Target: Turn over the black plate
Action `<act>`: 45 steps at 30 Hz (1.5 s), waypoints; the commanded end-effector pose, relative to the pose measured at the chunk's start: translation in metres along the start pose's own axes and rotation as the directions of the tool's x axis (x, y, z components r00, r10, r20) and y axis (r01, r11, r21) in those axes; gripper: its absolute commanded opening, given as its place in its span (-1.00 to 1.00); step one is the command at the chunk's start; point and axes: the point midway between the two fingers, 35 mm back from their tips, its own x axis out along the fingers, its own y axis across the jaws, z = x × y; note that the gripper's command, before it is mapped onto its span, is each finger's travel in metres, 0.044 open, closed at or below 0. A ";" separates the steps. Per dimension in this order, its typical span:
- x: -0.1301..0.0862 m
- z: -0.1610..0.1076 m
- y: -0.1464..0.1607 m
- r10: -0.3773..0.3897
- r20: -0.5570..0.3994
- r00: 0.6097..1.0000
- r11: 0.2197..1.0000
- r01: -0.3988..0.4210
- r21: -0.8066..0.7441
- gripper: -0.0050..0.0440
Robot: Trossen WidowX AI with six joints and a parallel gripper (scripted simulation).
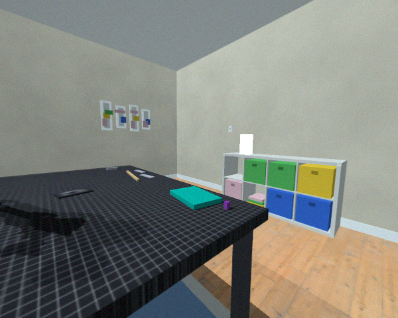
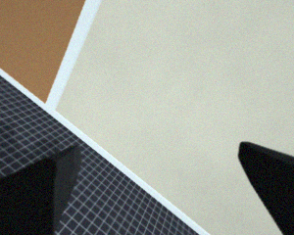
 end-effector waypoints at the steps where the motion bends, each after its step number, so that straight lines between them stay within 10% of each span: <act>1: 0.010 0.008 0.023 0.092 -0.016 0.996 0.996 -0.092 -0.012 1.00; 9: 0.030 0.009 0.104 0.346 -0.125 0.930 0.933 -0.355 -0.060 1.00; 18: 0.014 -0.011 0.248 0.645 -0.390 0.657 0.669 -0.732 -0.126 1.00; 33: -0.083 -0.081 0.408 0.605 -0.750 0.268 0.257 -0.957 -0.134 1.00; 45: -0.106 -0.099 0.427 0.550 -0.807 0.214 0.187 -0.974 -0.131 1.00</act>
